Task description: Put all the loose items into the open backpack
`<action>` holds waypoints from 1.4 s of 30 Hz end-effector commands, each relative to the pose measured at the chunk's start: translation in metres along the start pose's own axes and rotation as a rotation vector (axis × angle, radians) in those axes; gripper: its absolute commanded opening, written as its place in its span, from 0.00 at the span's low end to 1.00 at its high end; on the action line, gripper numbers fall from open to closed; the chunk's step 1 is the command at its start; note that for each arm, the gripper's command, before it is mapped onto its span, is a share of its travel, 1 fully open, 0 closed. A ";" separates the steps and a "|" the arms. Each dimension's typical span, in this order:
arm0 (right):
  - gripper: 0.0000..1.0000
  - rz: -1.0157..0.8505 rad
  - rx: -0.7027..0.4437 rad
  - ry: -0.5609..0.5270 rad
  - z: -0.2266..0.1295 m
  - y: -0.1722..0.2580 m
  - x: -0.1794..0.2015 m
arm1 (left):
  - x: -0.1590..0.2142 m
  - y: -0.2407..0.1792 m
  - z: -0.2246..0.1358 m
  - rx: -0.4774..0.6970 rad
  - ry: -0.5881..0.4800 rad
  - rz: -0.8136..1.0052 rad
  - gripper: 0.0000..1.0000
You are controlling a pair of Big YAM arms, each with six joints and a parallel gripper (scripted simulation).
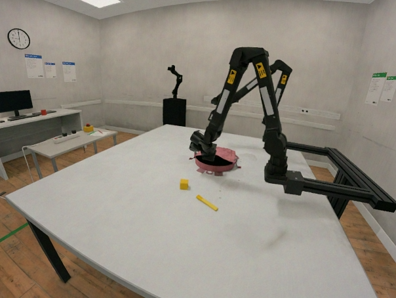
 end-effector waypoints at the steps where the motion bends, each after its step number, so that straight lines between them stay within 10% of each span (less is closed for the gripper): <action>1: 0.90 -0.003 0.001 -0.050 -0.003 -0.001 -0.022 | -0.009 -0.024 -0.002 0.012 -0.012 0.012 0.00; 42: 0.90 -0.003 0.001 -0.050 -0.003 -0.001 -0.022 | -0.012 -0.112 0.026 0.031 -0.023 0.025 0.00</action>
Point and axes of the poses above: on each arm, the point where the finger pads meet when closed, its own z axis out along the fingers, its own y axis across the jaws, x = y × z, the point moved 8 cm from there along -z, back along the fingers, and after that the axes turned 3 degrees about -z, right-handed, at the moved point
